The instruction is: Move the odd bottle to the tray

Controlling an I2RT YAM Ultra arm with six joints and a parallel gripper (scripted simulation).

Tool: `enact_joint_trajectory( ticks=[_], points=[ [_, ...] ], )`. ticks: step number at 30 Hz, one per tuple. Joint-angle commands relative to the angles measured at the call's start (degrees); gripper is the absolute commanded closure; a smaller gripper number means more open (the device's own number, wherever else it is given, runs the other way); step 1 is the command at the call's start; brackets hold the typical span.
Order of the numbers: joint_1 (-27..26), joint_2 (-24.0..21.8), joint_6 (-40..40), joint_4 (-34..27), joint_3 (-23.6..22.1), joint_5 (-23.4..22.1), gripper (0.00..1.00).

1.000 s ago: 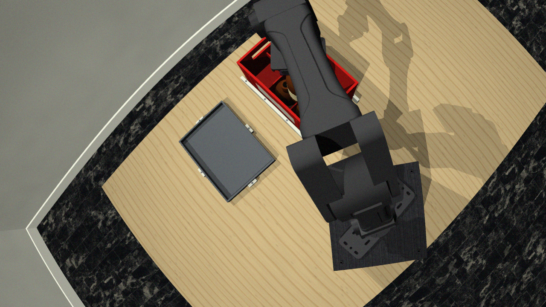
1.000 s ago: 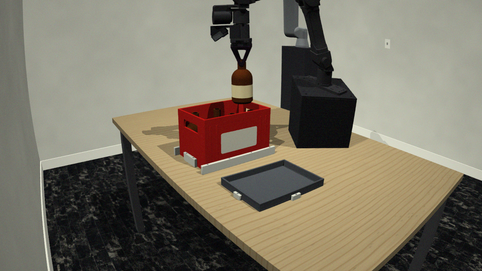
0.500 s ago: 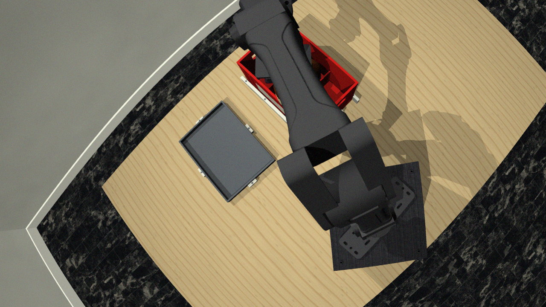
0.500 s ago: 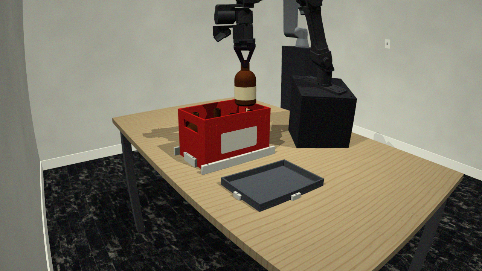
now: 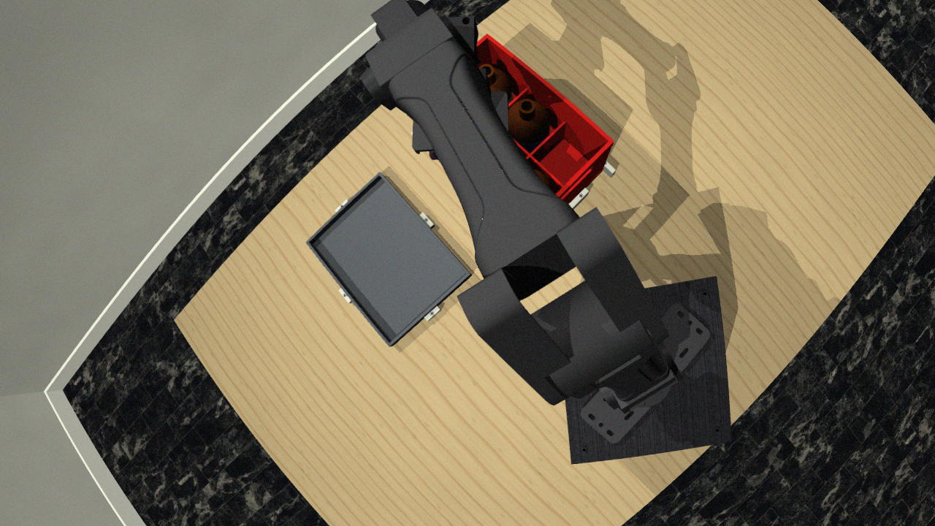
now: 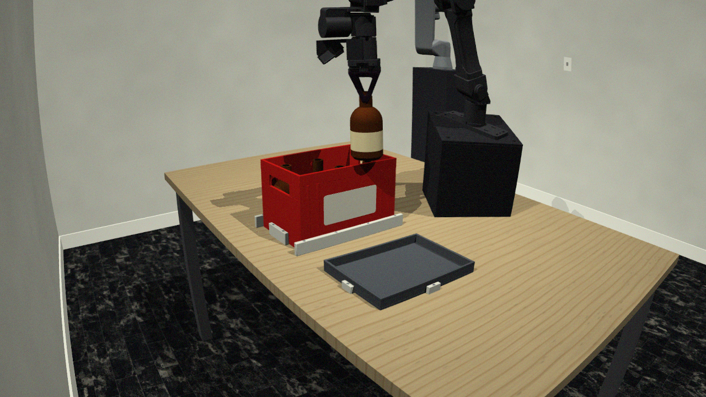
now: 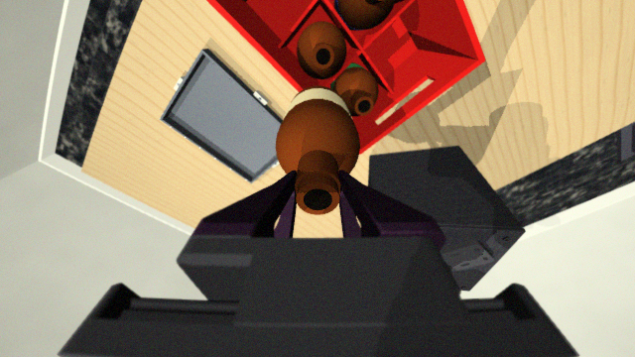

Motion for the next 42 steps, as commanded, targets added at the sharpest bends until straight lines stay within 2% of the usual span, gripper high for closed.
enact_joint_trajectory(
  ticks=[1,14,18,20,21,24,28,31,38,40,42],
  points=[
    [1.31,-2.67,2.55,-0.89,2.93,0.76,1.00],
    [6.15,-2.00,7.43,-1.42,4.98,1.17,1.00],
    [7.98,0.21,9.26,-1.68,6.05,1.41,1.00],
    [7.98,0.21,9.26,-1.68,6.05,1.41,1.00],
    [8.42,-1.38,9.73,-1.80,6.33,1.45,1.00],
    [9.77,0.76,11.07,-1.99,7.15,1.59,1.00],
    [11.51,0.34,12.83,-2.34,8.31,1.72,1.00],
    [12.86,1.77,14.18,-2.59,9.33,1.90,1.00],
    [15.06,1.25,16.41,-3.17,11.21,2.16,1.00],
    [15.94,3.55,17.28,-3.38,12.04,2.28,1.00],
    [16.79,3.91,18.13,-3.64,12.87,2.37,1.00]
  ],
)
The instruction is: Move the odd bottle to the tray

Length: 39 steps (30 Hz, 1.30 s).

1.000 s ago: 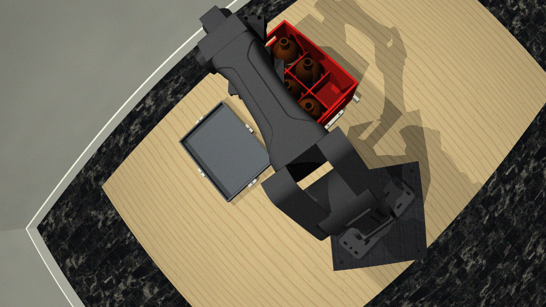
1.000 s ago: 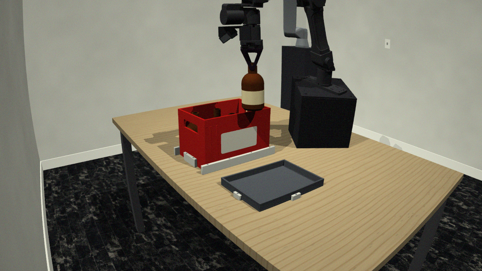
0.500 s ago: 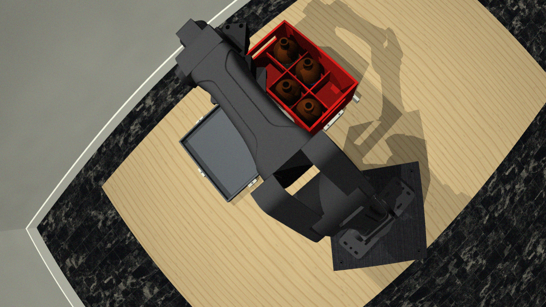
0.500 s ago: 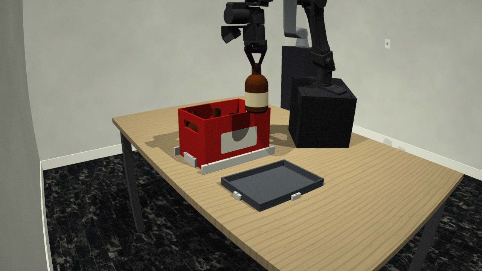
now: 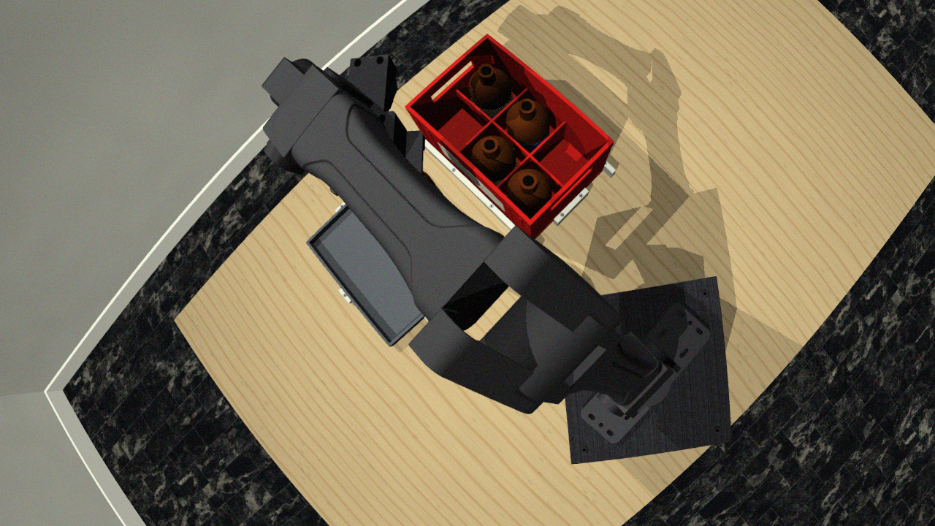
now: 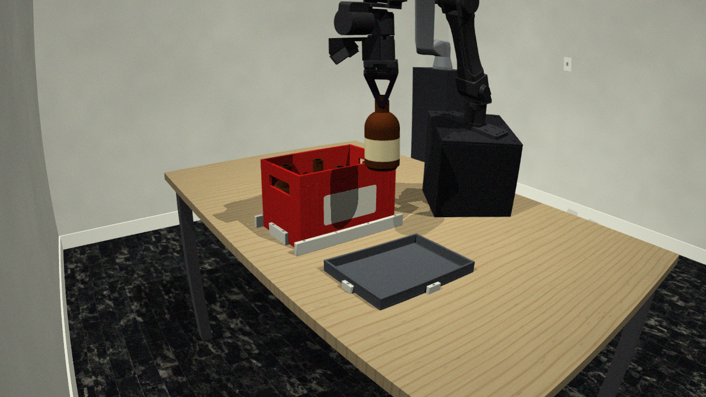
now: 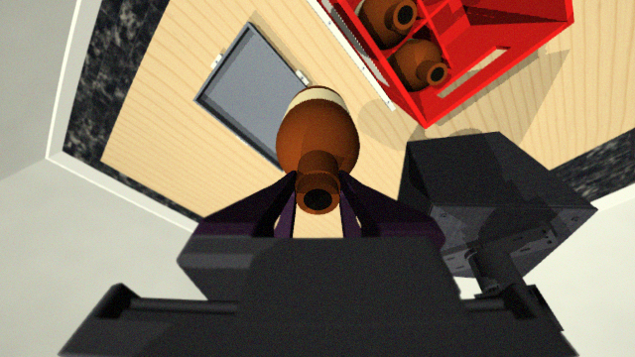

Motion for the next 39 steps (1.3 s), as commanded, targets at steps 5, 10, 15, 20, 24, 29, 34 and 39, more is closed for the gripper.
enact_joint_trajectory(
  ticks=[5,10,15,20,24,29,34,39],
  points=[
    [3.05,0.85,3.87,-1.65,5.21,1.13,1.00],
    [4.73,1.51,5.56,-2.34,7.29,1.34,1.00],
    [5.66,3.07,6.49,-2.77,8.57,1.50,1.00],
    [6.98,2.88,7.82,-3.42,10.41,1.64,1.00],
    [7.96,4.41,8.79,-3.96,11.97,1.79,1.00],
    [8.61,4.69,9.45,-4.34,13.04,1.88,1.00],
    [9.60,6.06,10.44,-5.00,14.84,2.03,1.00],
    [10.46,6.80,11.29,-5.57,16.40,2.15,1.00]
  ],
)
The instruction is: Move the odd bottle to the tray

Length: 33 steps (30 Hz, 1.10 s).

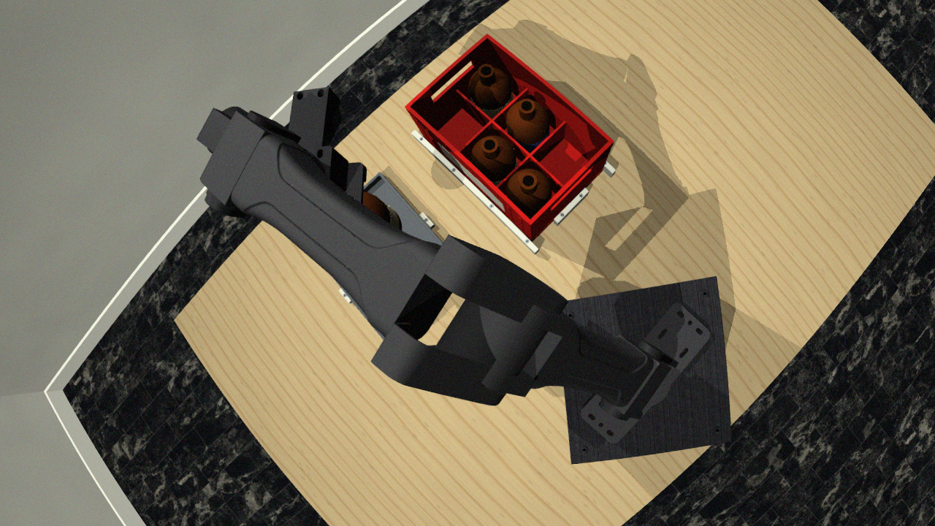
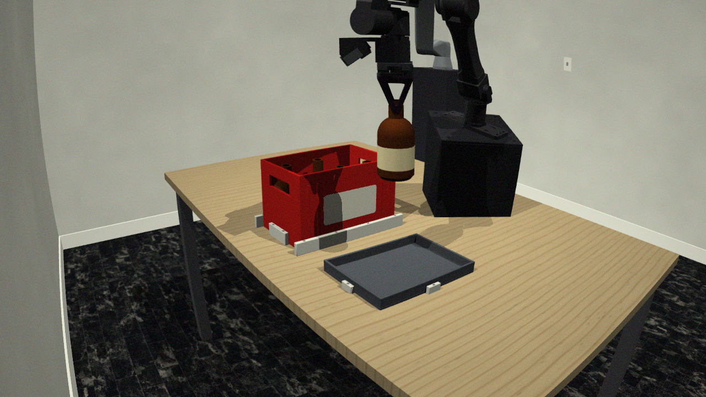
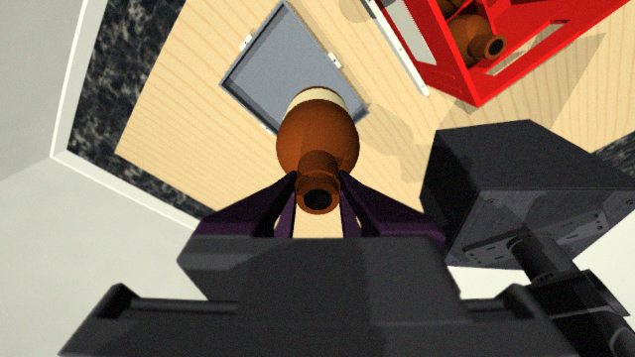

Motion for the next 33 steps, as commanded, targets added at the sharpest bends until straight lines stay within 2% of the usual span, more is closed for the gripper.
enact_joint_trajectory(
  ticks=[1,8,11,33],
  points=[
    [0.78,-0.38,1.22,-1.38,3.61,0.84,1.00],
    [0.96,-0.87,1.98,-1.96,5.08,0.97,1.00],
    [1.91,1.26,2.35,-2.29,6.00,1.02,1.00],
    [3.52,2.93,4.21,-4.04,10.44,1.30,1.00]
  ],
)
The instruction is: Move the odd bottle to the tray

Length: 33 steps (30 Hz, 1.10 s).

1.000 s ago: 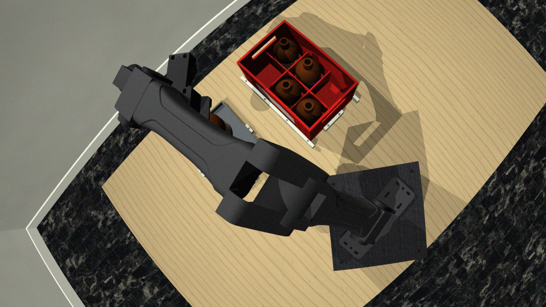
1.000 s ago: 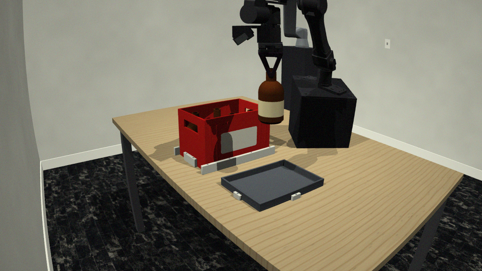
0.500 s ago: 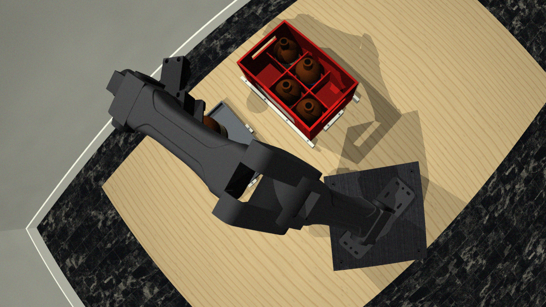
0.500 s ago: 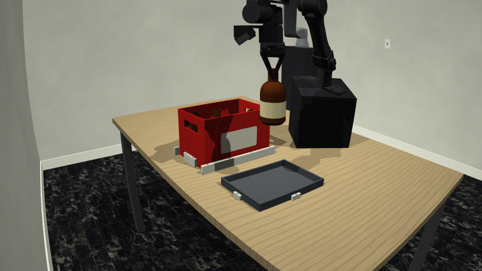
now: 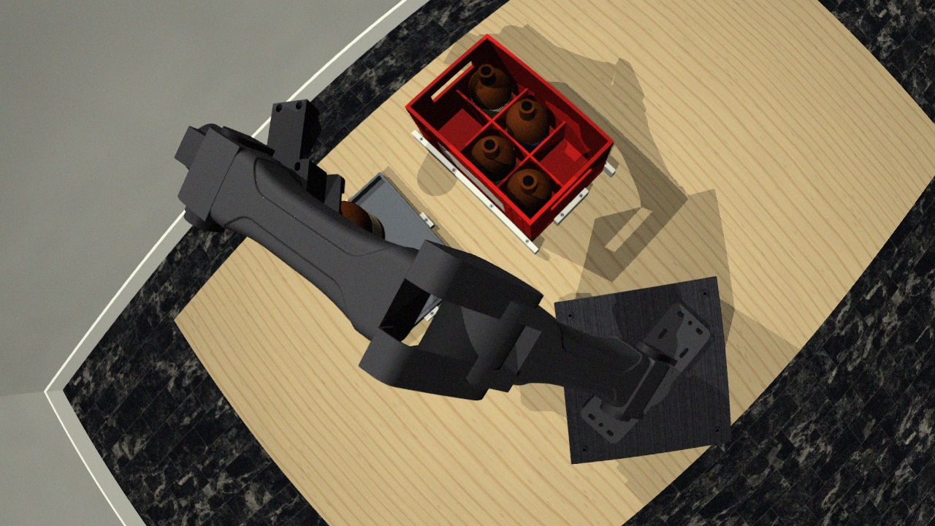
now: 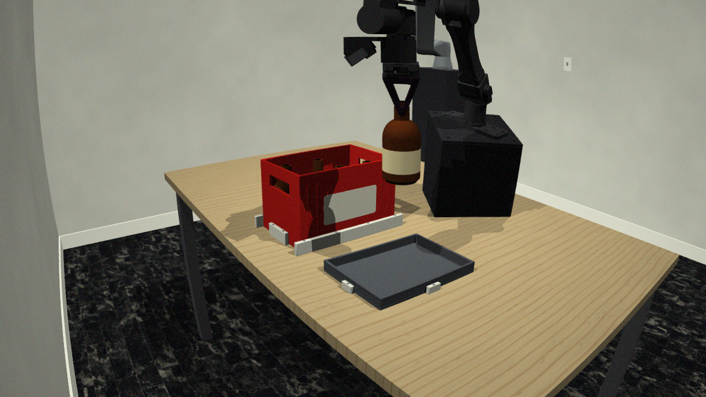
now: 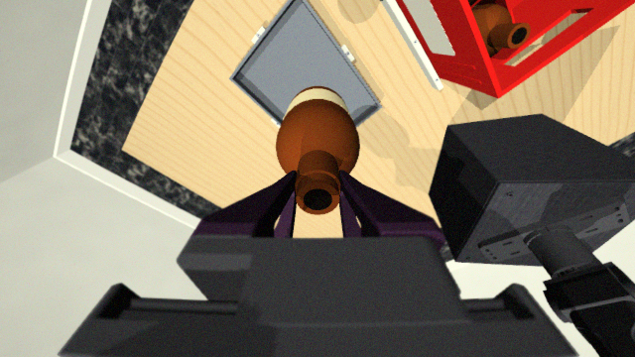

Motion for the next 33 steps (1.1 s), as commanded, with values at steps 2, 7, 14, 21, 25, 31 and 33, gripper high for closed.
enact_joint_trajectory(
  ticks=[2,7,14,21,25,31,33],
  points=[
    [0.40,-0.73,0.78,-1.29,3.39,0.86,1.00],
    [0.80,-0.53,1.00,-1.54,4.00,0.89,1.00],
    [1.12,-0.18,1.28,-1.87,4.80,0.93,1.00],
    [1.17,0.24,1.52,-2.15,5.49,0.97,1.00],
    [1.40,0.28,1.55,-2.21,5.64,0.97,1.00],
    [1.34,0.51,1.64,-2.40,6.06,1.00,1.00],
    [1.47,0.34,1.67,-2.42,6.12,1.00,1.00]
  ],
)
